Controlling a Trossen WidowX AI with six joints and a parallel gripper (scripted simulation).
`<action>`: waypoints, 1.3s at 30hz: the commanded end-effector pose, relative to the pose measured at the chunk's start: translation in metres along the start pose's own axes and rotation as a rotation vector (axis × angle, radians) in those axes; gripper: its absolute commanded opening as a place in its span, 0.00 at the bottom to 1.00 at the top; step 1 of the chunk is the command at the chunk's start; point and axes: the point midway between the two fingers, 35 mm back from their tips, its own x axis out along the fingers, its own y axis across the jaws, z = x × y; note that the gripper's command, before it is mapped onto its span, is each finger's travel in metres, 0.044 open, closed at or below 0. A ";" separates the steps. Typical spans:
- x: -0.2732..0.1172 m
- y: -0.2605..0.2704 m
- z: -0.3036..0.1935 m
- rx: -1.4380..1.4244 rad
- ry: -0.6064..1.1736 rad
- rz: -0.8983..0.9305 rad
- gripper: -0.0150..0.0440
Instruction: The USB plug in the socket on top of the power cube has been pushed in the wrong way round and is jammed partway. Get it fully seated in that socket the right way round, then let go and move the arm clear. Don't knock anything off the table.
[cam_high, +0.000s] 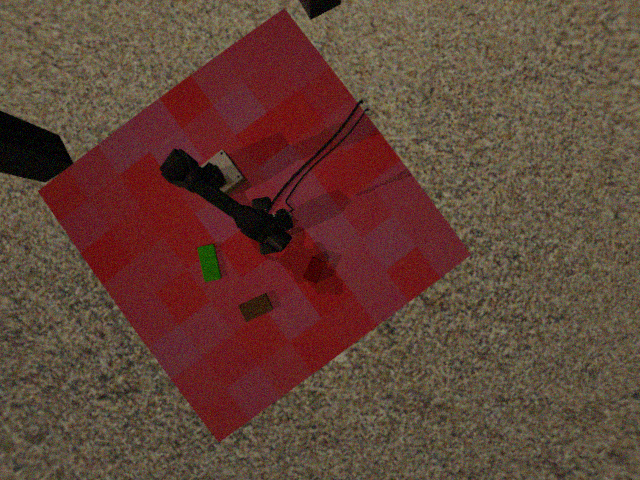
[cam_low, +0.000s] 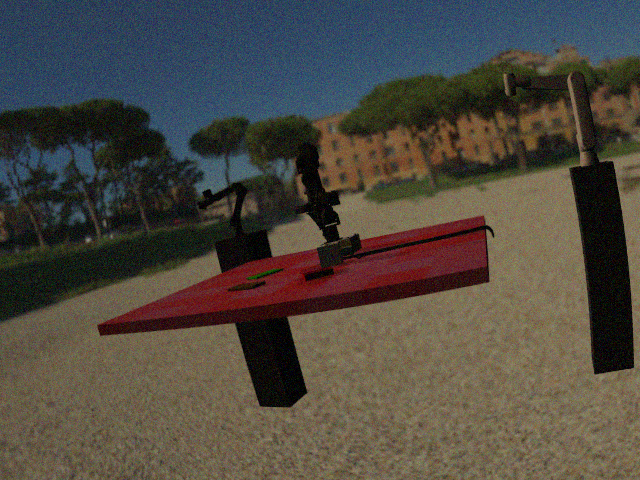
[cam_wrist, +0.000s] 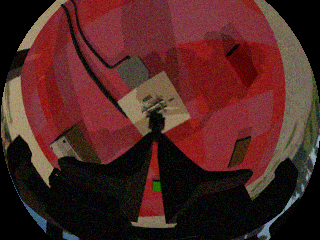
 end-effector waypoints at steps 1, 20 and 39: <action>0.000 0.000 0.000 0.107 0.001 0.000 0.25; 0.000 0.000 0.000 0.605 0.001 0.000 0.25; 0.000 0.000 0.000 1.102 0.001 0.000 0.25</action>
